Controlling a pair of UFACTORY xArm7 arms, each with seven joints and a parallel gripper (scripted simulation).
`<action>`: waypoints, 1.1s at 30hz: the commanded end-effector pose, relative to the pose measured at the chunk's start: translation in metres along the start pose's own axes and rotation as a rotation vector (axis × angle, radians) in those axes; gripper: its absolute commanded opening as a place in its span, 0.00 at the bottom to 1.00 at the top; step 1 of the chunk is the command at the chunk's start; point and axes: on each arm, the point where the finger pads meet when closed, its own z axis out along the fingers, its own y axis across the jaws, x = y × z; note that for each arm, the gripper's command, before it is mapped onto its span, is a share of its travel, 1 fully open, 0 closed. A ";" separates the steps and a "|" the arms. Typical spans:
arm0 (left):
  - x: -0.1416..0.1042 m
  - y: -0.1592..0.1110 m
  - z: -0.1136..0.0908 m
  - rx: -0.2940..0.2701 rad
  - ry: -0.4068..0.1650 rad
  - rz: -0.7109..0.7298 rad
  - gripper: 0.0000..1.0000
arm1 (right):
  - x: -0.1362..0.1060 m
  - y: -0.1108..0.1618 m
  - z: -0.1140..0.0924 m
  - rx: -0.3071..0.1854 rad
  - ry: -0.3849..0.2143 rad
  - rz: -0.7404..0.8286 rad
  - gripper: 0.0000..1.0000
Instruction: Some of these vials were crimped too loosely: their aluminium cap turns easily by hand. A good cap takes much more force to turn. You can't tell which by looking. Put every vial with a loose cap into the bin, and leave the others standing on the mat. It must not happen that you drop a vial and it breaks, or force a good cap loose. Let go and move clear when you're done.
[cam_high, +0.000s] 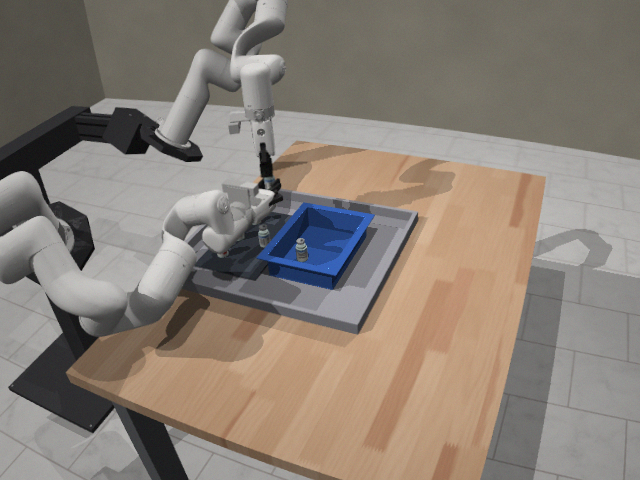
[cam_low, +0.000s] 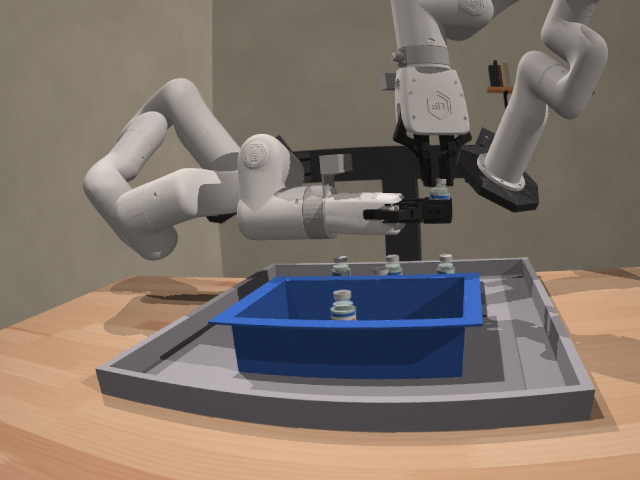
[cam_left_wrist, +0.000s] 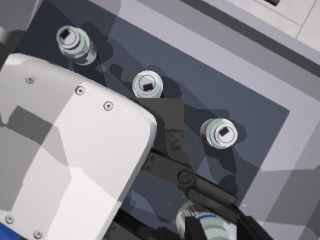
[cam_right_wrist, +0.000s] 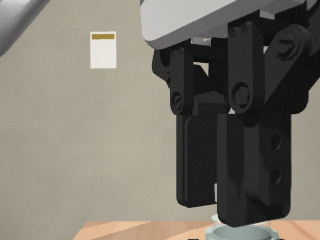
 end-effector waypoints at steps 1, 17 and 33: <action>-0.001 -0.001 -0.002 0.004 -0.002 -0.020 0.23 | 0.003 0.000 0.000 0.001 0.005 -0.003 0.00; -0.001 -0.001 -0.001 0.002 -0.002 -0.107 0.23 | 0.003 0.000 0.001 0.001 0.005 -0.003 0.00; -0.001 -0.001 -0.001 0.003 -0.003 -0.195 0.23 | 0.003 0.000 0.001 0.000 0.005 -0.003 0.00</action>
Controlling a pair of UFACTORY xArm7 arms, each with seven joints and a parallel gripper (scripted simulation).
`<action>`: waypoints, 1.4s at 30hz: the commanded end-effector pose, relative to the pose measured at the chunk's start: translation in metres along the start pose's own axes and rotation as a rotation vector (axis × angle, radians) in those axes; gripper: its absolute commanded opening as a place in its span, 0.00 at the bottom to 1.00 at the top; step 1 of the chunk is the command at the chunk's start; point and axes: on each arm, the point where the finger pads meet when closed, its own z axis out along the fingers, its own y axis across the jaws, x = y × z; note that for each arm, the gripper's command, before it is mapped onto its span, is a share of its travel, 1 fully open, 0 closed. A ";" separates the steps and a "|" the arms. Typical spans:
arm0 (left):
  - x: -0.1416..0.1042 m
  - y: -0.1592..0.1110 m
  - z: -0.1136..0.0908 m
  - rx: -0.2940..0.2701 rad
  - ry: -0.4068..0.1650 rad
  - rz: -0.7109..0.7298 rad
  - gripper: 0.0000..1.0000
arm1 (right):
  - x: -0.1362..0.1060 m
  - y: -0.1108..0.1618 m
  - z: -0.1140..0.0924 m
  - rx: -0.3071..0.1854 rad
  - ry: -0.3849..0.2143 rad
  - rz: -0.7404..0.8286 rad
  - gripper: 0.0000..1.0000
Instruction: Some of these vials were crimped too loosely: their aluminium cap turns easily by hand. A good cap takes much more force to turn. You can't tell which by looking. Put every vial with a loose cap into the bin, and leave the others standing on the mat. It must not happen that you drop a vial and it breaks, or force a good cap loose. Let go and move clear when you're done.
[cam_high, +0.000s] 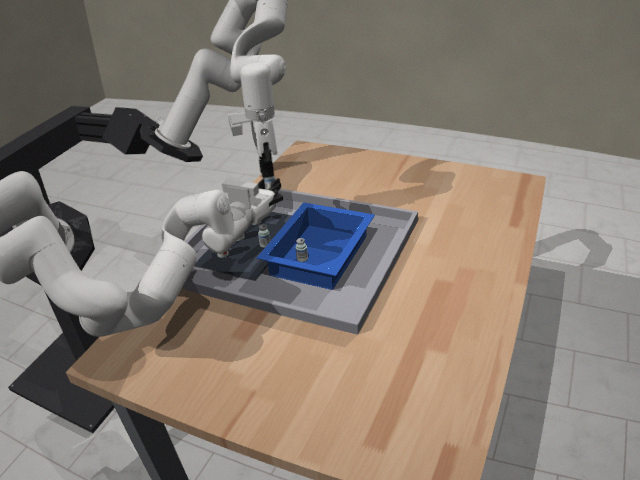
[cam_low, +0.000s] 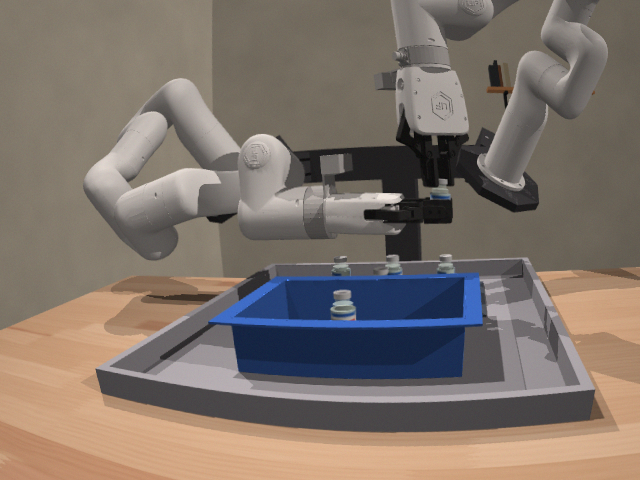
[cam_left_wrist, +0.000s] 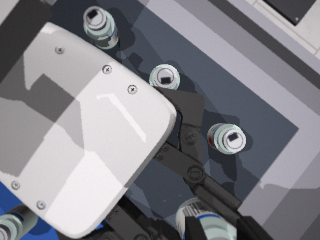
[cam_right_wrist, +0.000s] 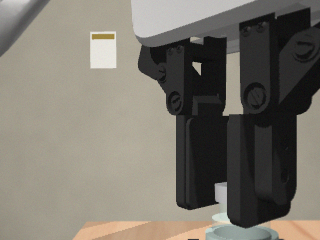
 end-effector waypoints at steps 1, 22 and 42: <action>0.000 -0.002 -0.002 0.005 -0.001 -0.027 0.23 | 0.003 0.000 0.001 0.001 0.005 -0.003 0.00; 0.000 -0.002 -0.001 0.004 0.000 -0.091 0.23 | 0.003 0.000 0.000 0.001 0.005 -0.003 0.00; 0.000 -0.001 -0.001 0.005 0.000 -0.108 0.23 | 0.003 0.000 0.000 0.002 0.006 -0.003 1.00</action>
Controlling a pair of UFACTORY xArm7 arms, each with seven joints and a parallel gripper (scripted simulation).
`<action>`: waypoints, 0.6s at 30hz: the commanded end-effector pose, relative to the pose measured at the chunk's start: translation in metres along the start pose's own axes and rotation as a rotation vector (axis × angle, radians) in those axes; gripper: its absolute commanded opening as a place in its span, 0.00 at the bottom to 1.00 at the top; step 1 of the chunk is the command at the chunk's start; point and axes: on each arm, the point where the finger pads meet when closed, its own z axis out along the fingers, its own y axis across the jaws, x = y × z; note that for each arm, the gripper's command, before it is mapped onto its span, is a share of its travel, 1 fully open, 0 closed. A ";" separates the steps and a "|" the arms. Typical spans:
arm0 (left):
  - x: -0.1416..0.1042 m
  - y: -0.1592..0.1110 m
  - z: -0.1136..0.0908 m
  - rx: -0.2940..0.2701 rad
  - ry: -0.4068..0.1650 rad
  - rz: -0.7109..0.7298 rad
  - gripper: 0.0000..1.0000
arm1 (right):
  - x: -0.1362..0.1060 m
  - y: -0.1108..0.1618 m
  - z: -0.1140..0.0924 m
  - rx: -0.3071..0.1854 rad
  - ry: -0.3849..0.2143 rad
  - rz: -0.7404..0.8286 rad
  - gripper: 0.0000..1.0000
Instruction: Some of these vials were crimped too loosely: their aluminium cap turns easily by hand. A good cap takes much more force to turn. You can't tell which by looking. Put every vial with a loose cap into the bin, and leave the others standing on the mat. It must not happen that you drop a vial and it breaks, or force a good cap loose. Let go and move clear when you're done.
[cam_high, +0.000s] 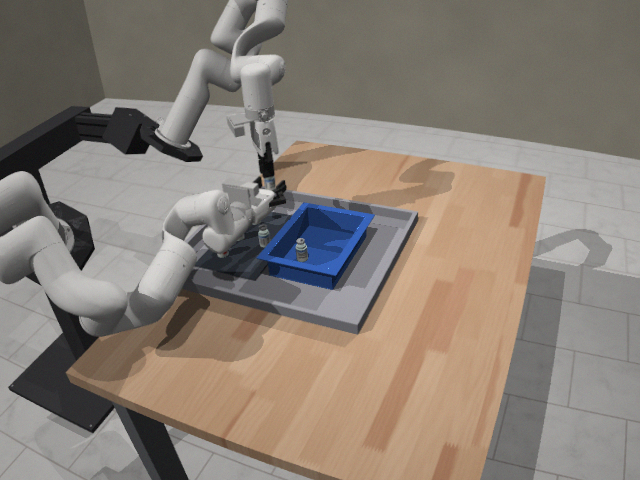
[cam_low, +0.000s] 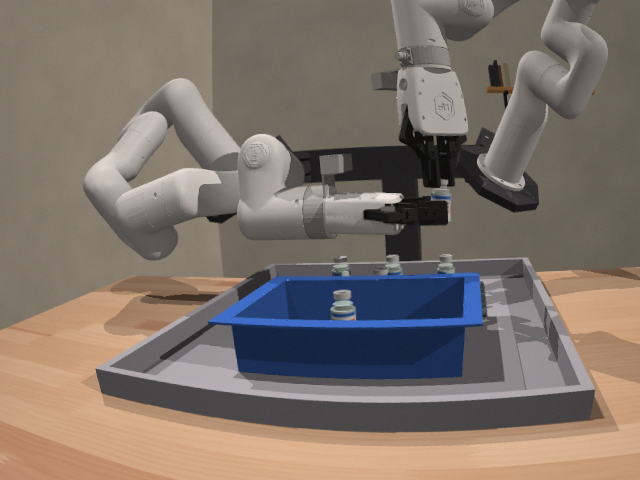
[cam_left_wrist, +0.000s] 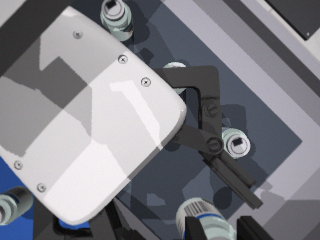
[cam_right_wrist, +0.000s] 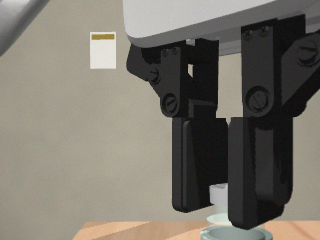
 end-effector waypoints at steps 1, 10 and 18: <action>0.000 -0.002 -0.002 0.006 0.000 0.001 0.23 | 0.003 -0.001 0.000 0.002 0.005 -0.002 1.00; 0.000 -0.003 -0.002 0.006 0.000 0.001 0.23 | 0.003 0.000 0.000 0.002 0.005 -0.002 1.00; 0.000 -0.003 -0.002 0.006 0.000 0.001 0.23 | 0.003 0.000 -0.023 0.002 0.005 -0.002 1.00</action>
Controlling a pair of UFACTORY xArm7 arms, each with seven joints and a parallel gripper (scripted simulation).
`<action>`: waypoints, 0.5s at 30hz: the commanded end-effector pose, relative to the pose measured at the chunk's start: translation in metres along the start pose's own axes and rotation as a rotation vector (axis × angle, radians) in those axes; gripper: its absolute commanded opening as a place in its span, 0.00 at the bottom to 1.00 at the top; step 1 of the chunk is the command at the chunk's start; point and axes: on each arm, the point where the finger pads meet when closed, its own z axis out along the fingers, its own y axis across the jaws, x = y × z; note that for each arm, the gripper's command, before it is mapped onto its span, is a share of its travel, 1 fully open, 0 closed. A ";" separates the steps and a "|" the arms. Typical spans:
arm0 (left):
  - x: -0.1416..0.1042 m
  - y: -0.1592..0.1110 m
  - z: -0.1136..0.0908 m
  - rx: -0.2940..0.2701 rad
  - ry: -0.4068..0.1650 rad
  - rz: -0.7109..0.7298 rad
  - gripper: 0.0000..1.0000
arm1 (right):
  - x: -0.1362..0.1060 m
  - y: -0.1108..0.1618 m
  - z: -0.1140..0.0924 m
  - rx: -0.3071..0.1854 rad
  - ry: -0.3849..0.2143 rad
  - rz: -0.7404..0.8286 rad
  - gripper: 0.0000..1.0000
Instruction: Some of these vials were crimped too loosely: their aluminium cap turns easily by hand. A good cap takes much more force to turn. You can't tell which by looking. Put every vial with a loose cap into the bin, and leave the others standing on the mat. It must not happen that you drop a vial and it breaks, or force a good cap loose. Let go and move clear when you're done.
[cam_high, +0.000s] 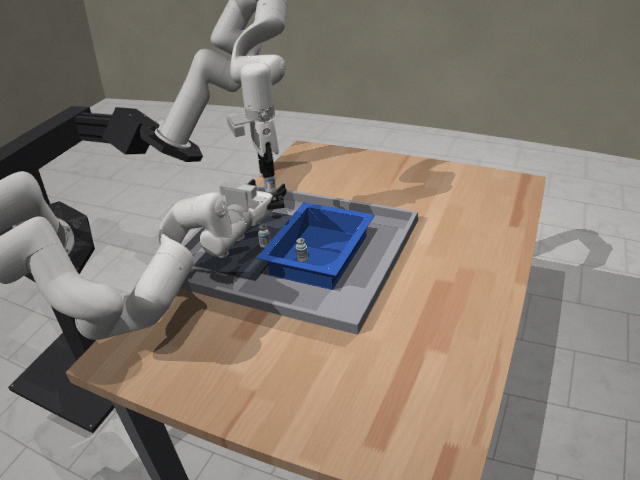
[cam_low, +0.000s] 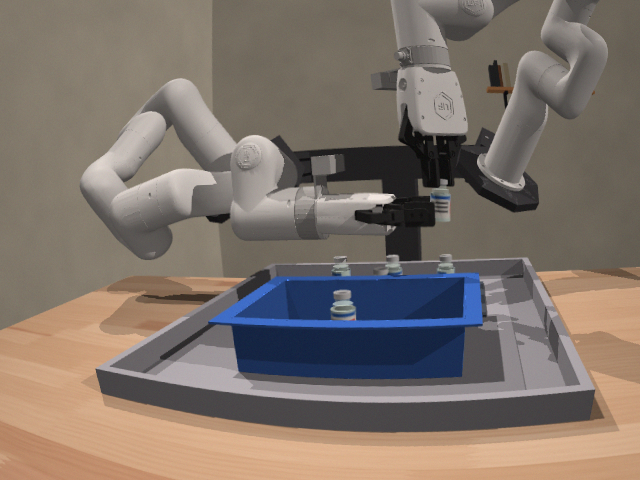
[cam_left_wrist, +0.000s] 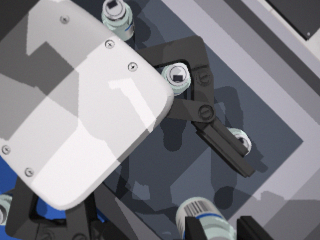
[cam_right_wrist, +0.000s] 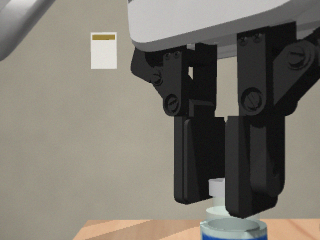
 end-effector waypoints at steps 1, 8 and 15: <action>0.000 -0.002 -0.002 0.005 0.000 0.000 0.23 | 0.003 0.000 -0.015 0.001 0.005 -0.003 1.00; 0.000 -0.002 -0.002 0.005 0.000 0.000 0.23 | 0.003 0.000 -0.038 0.001 0.005 -0.003 1.00; 0.000 -0.002 -0.002 0.005 0.000 0.000 0.23 | 0.003 0.000 -0.042 0.001 0.004 -0.002 1.00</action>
